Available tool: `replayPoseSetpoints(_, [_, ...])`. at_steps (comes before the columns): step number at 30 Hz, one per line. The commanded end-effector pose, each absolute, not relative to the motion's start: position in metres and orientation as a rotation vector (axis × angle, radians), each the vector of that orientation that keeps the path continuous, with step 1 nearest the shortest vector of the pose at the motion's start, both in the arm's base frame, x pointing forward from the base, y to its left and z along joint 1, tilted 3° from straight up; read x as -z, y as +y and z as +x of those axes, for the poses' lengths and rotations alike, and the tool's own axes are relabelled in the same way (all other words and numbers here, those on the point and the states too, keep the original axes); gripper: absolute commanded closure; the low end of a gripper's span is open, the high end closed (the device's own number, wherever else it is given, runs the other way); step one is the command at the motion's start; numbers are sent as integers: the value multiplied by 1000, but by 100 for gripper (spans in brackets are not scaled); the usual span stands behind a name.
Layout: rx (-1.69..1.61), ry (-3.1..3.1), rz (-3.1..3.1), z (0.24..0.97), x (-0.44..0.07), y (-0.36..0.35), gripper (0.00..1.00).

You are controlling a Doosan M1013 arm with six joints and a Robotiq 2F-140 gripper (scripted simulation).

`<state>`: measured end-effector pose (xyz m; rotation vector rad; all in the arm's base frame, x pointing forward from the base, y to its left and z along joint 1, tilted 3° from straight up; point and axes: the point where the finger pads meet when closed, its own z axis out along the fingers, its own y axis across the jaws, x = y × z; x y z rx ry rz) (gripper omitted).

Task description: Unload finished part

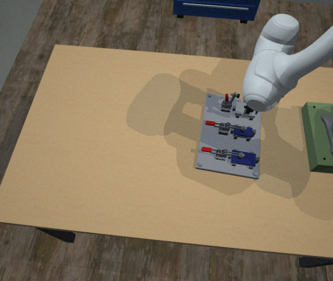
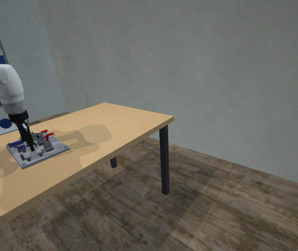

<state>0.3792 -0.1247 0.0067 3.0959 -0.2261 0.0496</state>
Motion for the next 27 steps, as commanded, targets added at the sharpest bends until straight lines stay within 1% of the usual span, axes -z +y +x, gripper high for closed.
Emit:
replayPoseSetpoints(1, [-50,-235,3093,379,-5,-126,100])
replayPoseSetpoints(27, [-50,-235,3093,378,-9,-126,100])
